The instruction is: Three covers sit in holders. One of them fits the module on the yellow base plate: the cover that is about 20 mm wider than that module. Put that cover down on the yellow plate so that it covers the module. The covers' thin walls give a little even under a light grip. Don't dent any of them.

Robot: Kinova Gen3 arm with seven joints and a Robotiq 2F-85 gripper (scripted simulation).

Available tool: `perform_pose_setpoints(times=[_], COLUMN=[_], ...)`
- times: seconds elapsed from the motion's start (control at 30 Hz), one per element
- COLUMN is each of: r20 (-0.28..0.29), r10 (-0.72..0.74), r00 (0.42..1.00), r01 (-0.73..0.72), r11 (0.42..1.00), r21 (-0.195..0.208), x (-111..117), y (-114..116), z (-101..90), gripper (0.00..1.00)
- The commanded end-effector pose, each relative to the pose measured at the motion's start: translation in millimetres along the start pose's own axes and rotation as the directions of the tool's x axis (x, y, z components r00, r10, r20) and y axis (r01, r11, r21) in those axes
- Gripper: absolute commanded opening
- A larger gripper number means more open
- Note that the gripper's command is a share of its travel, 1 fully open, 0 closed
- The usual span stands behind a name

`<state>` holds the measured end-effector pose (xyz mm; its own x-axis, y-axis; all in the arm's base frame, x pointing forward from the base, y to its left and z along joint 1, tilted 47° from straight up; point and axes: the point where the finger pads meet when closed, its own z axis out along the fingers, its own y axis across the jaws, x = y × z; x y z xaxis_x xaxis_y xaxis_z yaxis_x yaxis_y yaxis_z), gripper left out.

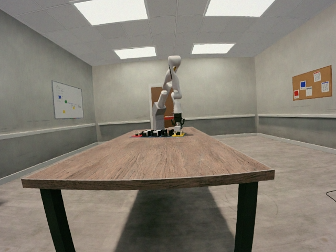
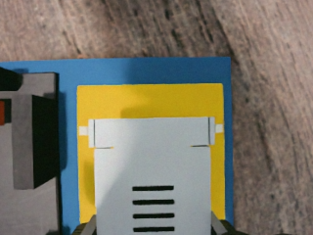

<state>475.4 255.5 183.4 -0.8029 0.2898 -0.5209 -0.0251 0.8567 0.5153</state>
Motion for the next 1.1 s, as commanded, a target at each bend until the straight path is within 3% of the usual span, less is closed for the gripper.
perform_pose_setpoints(times=[0.0,1.07], r20=[0.001,0.001], r10=[0.0,0.0], r00=[1.0,1.0], r01=[0.0,0.0], r11=[1.0,1.0], r21=[0.0,0.0], x=[0,0], y=[0,0], z=[-0.4,14.6], gripper=[0.0,0.0])
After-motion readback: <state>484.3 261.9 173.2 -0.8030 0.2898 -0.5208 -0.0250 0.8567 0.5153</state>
